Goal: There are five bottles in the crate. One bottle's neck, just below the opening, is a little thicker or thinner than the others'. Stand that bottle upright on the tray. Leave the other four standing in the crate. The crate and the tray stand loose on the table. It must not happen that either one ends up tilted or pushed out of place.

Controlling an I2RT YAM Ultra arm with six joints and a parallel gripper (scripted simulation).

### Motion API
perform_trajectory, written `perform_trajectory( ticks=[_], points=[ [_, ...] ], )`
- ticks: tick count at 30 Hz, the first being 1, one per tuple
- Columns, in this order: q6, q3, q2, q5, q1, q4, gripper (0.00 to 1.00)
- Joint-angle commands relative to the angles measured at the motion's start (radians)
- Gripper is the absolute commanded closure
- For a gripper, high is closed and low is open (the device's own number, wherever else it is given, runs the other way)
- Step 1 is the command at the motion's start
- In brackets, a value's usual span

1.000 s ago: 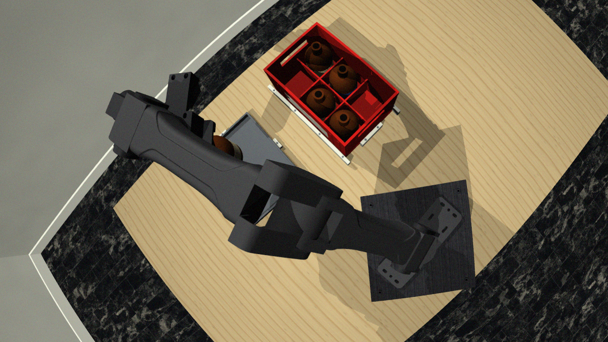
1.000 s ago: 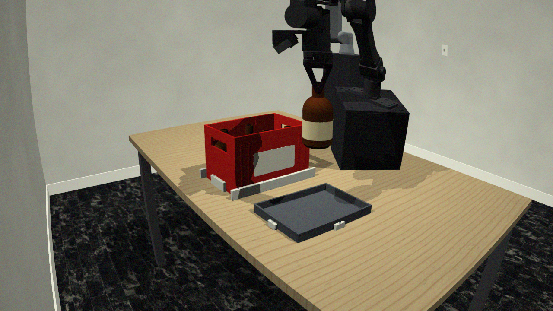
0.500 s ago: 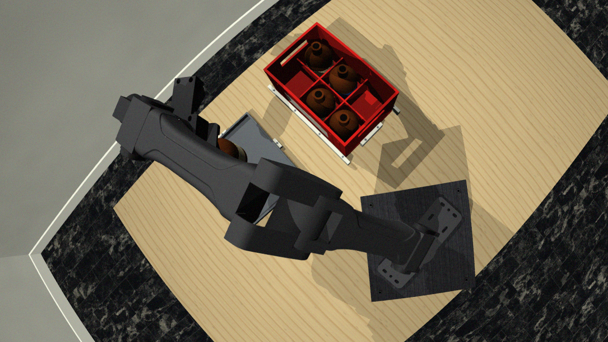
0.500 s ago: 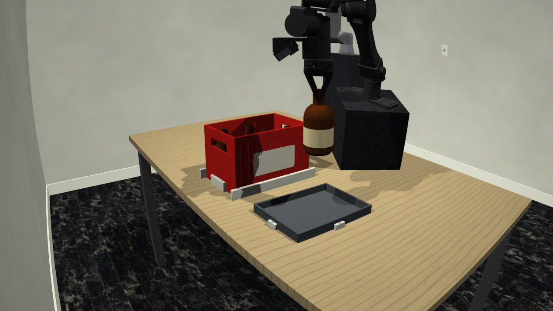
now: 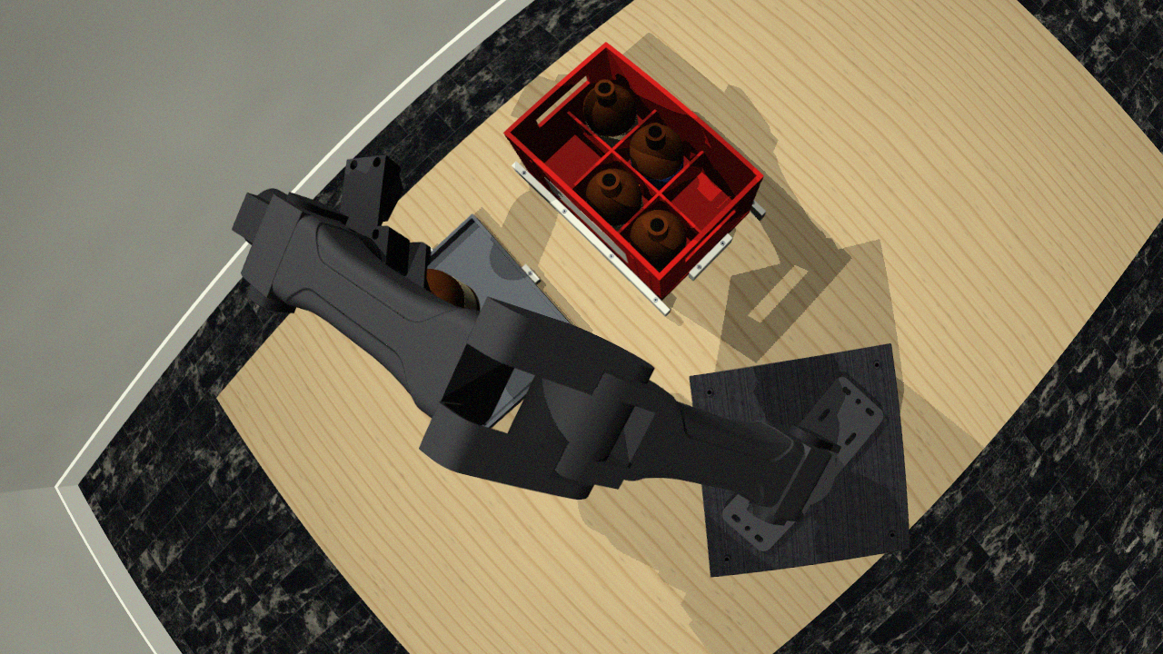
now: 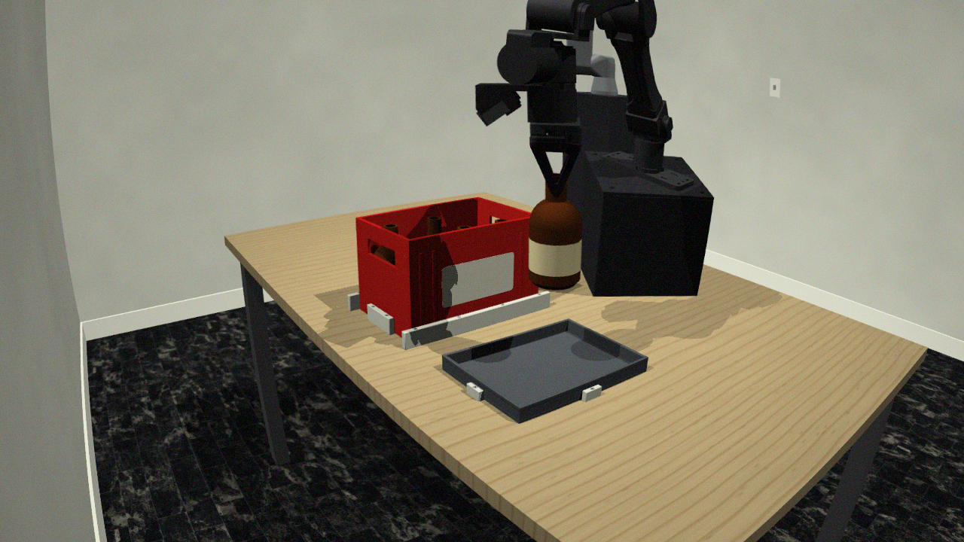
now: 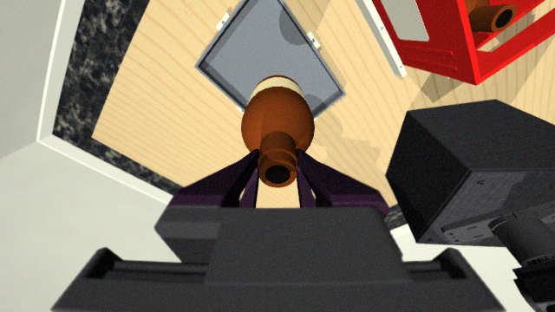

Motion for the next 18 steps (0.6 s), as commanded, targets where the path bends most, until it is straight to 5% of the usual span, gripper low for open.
perform_trajectory(
  ticks=[1, 18],
  points=[
    [0.009, -0.025, -0.032, 0.013, 0.007, 0.053, 1.00],
    [0.021, -0.155, 0.017, 0.015, 0.017, 0.222, 1.00]
  ],
)
